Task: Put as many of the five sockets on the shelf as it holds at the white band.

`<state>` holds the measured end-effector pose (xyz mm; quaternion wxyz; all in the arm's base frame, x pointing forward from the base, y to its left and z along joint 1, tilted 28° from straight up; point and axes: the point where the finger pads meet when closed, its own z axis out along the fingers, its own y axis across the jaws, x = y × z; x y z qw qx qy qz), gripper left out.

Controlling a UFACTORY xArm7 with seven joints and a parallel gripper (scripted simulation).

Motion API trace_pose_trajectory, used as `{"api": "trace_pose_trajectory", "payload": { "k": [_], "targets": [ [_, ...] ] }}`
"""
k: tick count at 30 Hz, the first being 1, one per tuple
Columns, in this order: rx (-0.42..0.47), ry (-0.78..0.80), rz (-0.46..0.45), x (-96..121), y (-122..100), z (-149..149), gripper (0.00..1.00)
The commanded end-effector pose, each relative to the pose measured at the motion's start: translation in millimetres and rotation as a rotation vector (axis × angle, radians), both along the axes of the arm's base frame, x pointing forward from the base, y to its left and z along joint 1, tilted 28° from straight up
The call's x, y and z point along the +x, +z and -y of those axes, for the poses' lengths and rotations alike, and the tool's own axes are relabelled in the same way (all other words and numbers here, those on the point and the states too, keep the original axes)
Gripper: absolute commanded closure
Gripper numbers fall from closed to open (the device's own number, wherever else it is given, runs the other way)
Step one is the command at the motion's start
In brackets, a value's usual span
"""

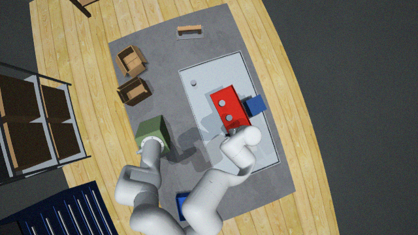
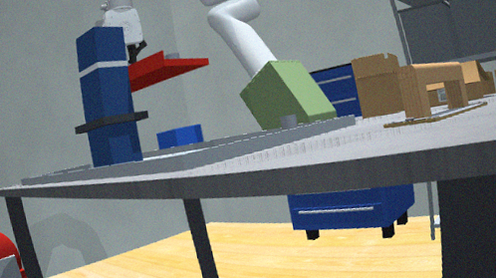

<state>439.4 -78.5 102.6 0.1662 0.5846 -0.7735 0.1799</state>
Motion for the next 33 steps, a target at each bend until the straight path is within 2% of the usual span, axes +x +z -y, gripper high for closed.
{"api": "trace_pose_trajectory", "payload": {
  "k": [1, 33],
  "targets": [
    [0.001, 0.002, 0.003, 1.4, -0.5, -0.3, 1.0],
    [0.001, 0.002, 0.003, 1.3, -6.7, 3.1, 1.0]
  ]
}}
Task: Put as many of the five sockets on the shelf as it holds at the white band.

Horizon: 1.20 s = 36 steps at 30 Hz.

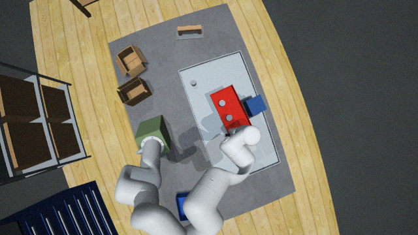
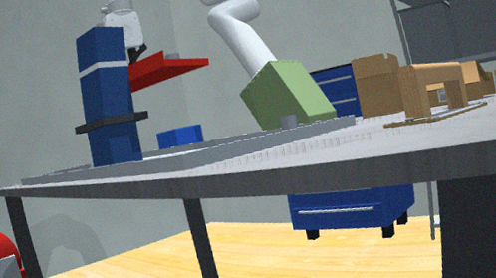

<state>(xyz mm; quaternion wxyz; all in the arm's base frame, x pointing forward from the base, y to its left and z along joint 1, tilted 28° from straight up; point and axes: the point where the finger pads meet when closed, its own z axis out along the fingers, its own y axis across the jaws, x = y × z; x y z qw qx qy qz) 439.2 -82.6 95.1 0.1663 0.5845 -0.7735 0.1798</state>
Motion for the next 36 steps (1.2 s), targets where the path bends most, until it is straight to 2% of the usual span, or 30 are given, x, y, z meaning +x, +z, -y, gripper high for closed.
{"api": "trace_pose_trajectory", "payload": {
  "k": [1, 36],
  "targets": [
    [0.001, 0.002, 0.003, 1.5, 0.8, -1.0, 1.0],
    [0.001, 0.002, 0.003, 1.1, -5.1, 2.2, 1.0]
  ]
}}
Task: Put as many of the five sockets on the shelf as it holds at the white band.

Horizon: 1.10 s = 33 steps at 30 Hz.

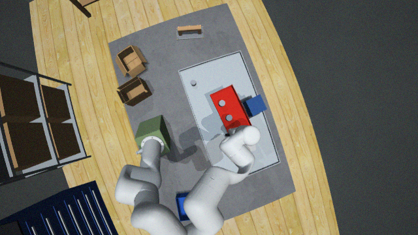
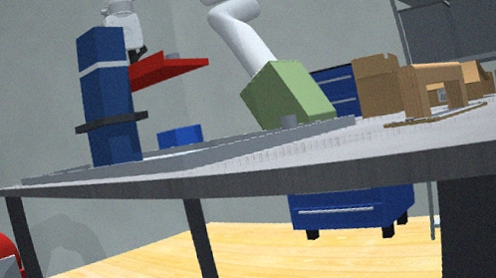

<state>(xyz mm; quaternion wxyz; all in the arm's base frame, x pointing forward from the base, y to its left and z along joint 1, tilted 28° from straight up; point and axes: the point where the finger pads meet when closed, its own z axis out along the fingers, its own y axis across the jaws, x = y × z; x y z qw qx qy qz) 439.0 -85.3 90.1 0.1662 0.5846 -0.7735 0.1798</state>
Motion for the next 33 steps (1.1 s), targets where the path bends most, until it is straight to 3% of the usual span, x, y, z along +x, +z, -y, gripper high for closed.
{"api": "trace_pose_trajectory", "payload": {
  "k": [1, 33],
  "targets": [
    [0.001, 0.002, 0.003, 1.3, -0.6, -0.2, 1.0],
    [0.001, 0.002, 0.003, 1.0, -5.3, 2.4, 1.0]
  ]
}}
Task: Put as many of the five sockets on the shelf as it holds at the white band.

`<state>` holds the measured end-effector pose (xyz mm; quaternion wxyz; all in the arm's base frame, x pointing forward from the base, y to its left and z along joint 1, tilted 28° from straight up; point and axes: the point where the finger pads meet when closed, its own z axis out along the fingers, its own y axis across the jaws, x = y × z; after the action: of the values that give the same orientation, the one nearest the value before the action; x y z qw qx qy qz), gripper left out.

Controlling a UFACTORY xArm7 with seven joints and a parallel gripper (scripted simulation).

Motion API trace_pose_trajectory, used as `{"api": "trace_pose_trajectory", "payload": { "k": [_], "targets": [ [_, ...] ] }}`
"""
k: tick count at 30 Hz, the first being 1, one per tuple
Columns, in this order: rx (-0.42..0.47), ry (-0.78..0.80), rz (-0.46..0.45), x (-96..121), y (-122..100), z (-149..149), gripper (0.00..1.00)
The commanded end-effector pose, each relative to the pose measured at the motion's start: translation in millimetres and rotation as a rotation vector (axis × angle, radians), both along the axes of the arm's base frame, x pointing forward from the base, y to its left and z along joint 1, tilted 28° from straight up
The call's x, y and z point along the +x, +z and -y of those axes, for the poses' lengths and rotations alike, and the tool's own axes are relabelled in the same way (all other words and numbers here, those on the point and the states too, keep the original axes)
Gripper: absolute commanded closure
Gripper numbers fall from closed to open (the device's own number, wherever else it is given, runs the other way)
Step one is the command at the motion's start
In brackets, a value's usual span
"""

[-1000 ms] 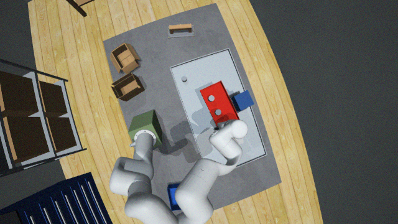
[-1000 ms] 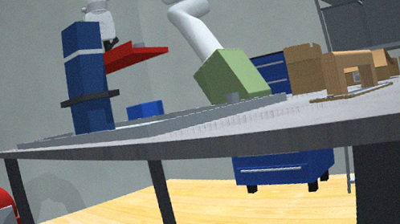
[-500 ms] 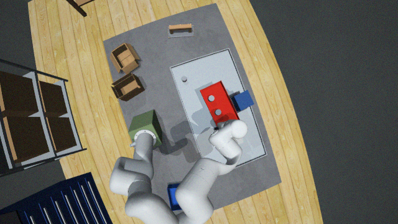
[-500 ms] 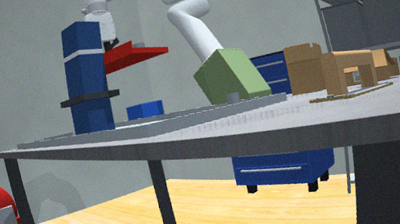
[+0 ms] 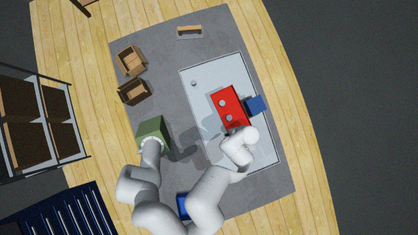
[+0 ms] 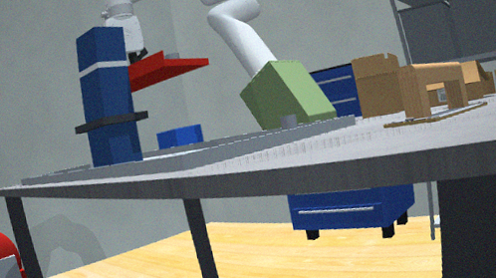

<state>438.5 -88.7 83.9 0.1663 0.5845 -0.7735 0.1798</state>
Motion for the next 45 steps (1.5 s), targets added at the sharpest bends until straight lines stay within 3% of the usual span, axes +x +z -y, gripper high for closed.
{"api": "trace_pose_trajectory", "payload": {
  "k": [1, 25, 26, 45],
  "targets": [
    [0.001, 0.002, 0.003, 1.5, 0.8, -1.0, 1.0],
    [0.001, 0.002, 0.003, 1.5, -0.4, -0.3, 1.0],
    [0.001, 0.002, 0.003, 1.5, -0.4, -0.3, 0.48],
    [0.001, 0.002, 0.003, 1.5, -0.4, -0.3, 0.48]
  ]
}}
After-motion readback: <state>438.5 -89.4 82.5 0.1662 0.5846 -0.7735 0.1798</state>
